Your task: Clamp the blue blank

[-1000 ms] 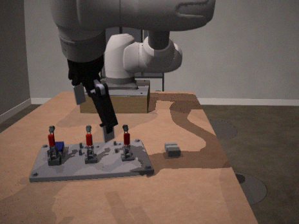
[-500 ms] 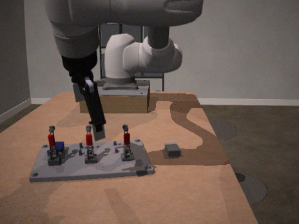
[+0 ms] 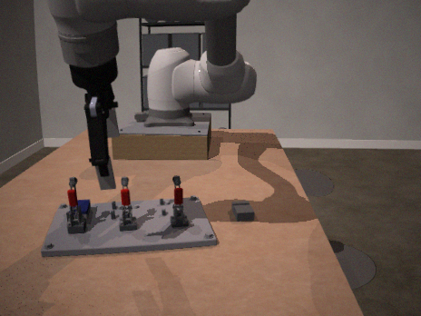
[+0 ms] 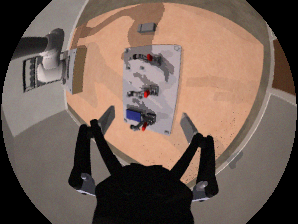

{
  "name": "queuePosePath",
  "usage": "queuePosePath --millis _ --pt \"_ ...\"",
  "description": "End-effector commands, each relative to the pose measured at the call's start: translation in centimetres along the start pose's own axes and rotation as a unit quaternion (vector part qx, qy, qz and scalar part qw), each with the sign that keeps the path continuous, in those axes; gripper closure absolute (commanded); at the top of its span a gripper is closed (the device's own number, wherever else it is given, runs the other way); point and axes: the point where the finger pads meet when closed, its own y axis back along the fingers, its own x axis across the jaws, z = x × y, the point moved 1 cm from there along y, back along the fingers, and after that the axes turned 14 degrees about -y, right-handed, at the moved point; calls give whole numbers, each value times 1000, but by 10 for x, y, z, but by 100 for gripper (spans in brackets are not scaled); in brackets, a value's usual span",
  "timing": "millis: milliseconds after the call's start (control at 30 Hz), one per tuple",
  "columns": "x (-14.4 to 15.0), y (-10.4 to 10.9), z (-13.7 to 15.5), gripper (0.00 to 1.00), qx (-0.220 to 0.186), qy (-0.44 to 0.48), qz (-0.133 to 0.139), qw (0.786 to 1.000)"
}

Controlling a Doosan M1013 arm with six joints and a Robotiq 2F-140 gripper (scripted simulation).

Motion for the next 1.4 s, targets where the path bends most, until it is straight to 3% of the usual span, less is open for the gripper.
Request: queuePosePath --millis 0,67,100,267,300,467,500,700,733,933,967,1133,1167,1367 --pt "-3 1 8 0 6 -40 15 999" --pt "-3 1 8 0 6 -40 15 999" --pt "-10 0 18 0 13 -96 30 995" --pt "-10 0 18 0 13 -96 30 995" --pt "-17 -1 29 0 22 -153 44 987" --pt "-17 -1 29 0 22 -153 44 987" --pt "-24 -2 40 0 32 -212 58 975" --pt "-24 -2 40 0 32 -212 58 975" --pt "-32 -4 51 0 43 -271 71 959" --pt "-32 -4 51 0 43 -271 71 959" --pt "-41 -6 61 0 56 -328 83 939" --pt "-41 -6 61 0 56 -328 83 939" --pt "-49 -8 71 0 69 -383 93 916" --pt "-49 -8 71 0 69 -383 93 916"
